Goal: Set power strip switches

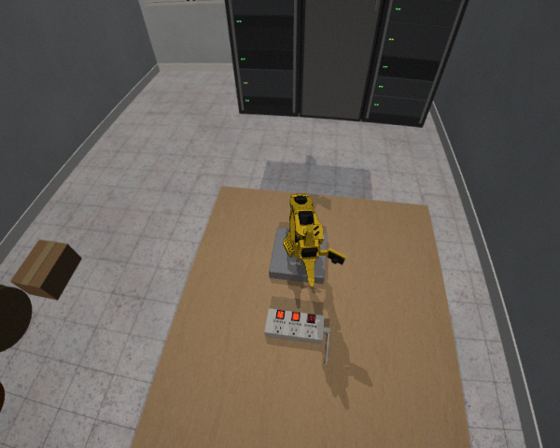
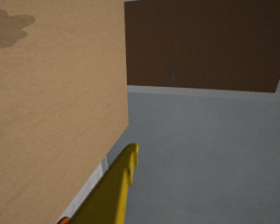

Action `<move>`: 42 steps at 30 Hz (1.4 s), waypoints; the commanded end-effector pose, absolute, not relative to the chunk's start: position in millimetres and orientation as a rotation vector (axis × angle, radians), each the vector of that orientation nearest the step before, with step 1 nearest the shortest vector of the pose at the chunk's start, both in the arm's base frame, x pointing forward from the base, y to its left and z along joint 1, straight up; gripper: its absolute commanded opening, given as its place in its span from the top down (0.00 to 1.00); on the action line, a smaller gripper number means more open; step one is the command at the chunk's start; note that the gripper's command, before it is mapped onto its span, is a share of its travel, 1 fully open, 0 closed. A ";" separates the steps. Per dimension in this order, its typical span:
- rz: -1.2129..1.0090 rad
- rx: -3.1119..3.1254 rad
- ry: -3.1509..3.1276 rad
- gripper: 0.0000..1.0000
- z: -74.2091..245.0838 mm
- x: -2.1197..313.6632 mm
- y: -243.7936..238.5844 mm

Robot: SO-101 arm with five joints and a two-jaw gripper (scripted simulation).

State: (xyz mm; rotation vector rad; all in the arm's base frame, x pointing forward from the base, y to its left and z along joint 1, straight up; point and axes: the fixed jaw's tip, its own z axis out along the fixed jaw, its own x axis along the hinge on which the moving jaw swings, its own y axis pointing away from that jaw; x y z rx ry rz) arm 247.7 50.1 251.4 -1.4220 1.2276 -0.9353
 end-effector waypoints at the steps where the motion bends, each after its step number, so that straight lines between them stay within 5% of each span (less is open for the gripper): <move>1: -0.935 -1.419 1.226 0.00 252.2 247.2 49.9; 28: -0.935 -1.419 1.226 0.00 252.2 247.2 49.9; 29: -0.935 -1.419 1.226 1.00 252.2 247.2 49.9; 42: -0.874 -1.388 1.304 1.00 245.1 248.5 48.6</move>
